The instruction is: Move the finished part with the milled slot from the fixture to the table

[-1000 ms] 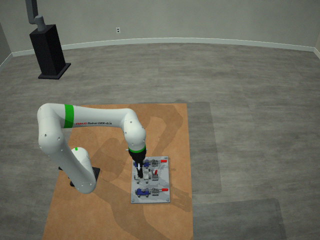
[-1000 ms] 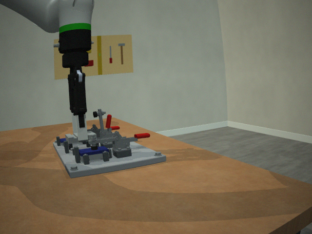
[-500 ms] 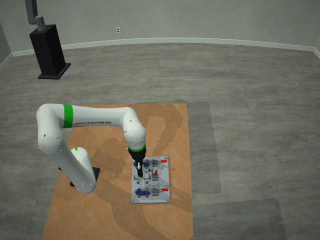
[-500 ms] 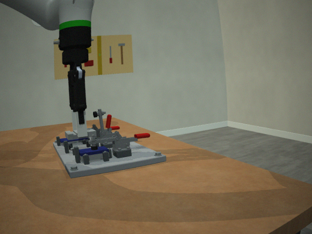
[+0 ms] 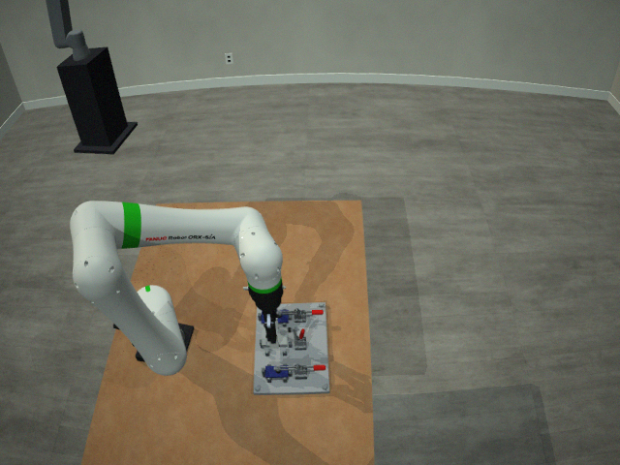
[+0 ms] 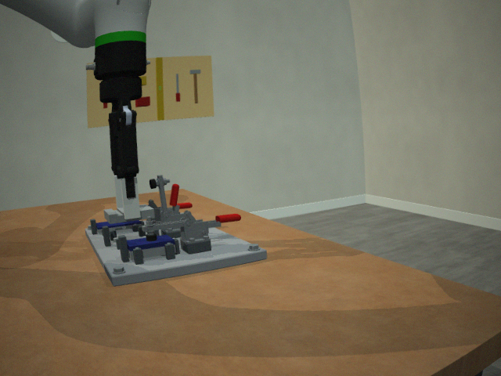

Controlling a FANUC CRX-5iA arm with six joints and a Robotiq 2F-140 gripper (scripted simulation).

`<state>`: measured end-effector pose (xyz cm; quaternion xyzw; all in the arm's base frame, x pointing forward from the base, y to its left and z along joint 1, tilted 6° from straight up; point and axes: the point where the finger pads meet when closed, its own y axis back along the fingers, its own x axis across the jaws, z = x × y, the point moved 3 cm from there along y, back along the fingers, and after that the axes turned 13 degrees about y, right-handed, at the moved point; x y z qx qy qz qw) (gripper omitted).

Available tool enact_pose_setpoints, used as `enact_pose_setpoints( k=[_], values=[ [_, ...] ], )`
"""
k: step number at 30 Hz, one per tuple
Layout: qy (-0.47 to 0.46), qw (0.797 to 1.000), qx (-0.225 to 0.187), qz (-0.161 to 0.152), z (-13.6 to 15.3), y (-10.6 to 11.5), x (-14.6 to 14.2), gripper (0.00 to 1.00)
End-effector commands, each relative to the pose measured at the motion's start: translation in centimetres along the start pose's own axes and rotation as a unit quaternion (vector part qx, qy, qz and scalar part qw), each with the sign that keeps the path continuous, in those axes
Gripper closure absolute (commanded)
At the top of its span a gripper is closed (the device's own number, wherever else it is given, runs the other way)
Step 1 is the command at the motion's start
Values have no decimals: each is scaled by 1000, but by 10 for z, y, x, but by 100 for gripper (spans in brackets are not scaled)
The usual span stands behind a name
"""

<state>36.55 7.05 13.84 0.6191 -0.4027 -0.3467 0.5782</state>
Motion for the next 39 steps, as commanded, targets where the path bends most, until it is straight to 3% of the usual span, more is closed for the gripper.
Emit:
enact_pose_setpoints(
  k=[1, 19, 39],
  values=[
    [0, 1000, 0, 0, 1, 3, 0, 100],
    [0, 1000, 0, 0, 7, 31, -2, 100],
    [0, 1000, 0, 0, 7, 34, -2, 100]
  ],
)
